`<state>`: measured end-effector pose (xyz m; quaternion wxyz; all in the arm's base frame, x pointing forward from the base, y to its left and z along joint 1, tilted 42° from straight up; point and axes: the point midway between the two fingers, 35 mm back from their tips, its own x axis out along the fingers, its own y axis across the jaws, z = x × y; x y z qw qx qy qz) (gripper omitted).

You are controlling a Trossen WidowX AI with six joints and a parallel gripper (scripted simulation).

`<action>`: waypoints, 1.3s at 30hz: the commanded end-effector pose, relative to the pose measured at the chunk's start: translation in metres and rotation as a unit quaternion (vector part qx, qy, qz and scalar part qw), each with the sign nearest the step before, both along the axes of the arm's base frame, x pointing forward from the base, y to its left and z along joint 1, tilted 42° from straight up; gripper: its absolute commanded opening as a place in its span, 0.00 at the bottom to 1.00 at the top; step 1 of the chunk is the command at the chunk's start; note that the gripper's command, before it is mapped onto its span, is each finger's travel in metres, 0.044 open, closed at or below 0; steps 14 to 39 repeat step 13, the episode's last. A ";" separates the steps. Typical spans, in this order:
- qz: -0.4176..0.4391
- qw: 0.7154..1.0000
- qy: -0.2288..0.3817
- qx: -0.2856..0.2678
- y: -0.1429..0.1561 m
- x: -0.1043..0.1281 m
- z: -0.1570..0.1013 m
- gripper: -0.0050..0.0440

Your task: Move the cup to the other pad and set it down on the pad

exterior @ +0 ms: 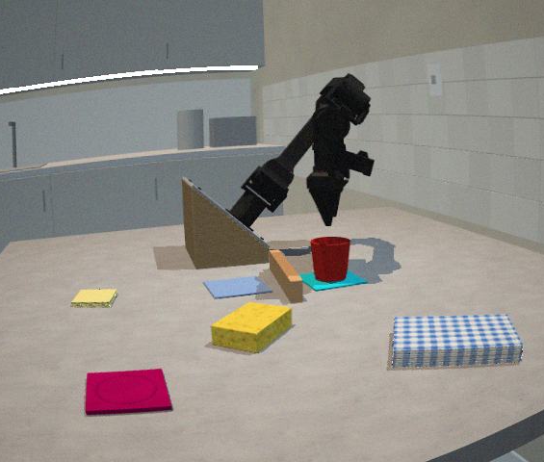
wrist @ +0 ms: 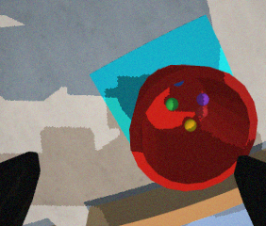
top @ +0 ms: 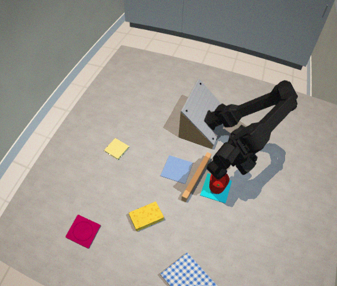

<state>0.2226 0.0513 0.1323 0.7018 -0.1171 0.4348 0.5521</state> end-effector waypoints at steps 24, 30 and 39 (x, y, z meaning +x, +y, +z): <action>-0.001 1.000 -0.010 -0.003 -0.021 -0.001 0.026 1.00; -0.001 1.000 -0.010 -0.003 -0.021 -0.001 0.026 1.00; -0.001 1.000 -0.010 -0.003 -0.021 -0.001 0.026 1.00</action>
